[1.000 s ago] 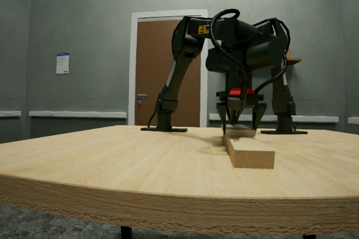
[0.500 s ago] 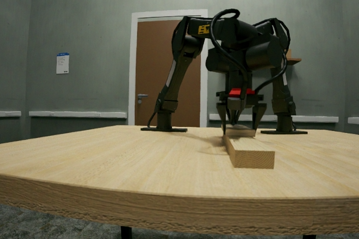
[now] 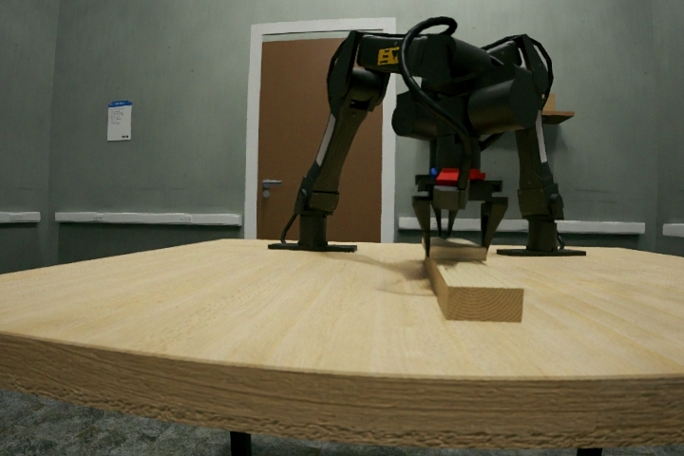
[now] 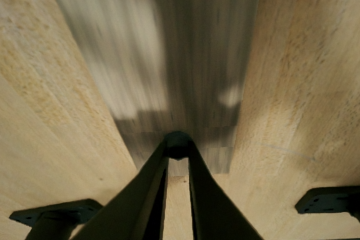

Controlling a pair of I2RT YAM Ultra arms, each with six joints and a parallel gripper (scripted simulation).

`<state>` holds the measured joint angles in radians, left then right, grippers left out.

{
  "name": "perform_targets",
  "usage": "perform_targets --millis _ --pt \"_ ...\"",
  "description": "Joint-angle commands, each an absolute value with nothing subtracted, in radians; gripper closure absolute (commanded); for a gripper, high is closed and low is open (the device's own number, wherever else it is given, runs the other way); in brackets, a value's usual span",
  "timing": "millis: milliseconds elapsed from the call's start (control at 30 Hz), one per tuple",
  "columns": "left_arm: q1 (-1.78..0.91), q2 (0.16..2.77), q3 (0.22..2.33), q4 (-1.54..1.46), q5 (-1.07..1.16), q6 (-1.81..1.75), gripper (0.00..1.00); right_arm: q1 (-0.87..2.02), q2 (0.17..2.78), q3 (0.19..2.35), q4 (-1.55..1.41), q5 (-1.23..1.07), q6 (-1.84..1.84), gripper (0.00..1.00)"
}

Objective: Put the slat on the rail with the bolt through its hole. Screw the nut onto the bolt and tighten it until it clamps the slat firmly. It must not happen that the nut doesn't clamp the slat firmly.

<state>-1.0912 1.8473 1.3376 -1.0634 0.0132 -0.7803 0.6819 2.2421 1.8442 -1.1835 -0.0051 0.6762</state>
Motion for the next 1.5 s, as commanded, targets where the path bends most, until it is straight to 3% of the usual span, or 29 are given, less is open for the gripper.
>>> perform_targets --millis 0,1467 --pt "-1.095 1.832 1.327 -1.079 -0.009 -0.615 0.88 0.682 2.230 1.849 -1.184 -0.003 0.674 0.28" --pt "-1.102 1.823 1.315 -1.053 -0.007 0.934 0.88 0.682 2.230 1.849 -1.184 -0.003 0.674 0.28"
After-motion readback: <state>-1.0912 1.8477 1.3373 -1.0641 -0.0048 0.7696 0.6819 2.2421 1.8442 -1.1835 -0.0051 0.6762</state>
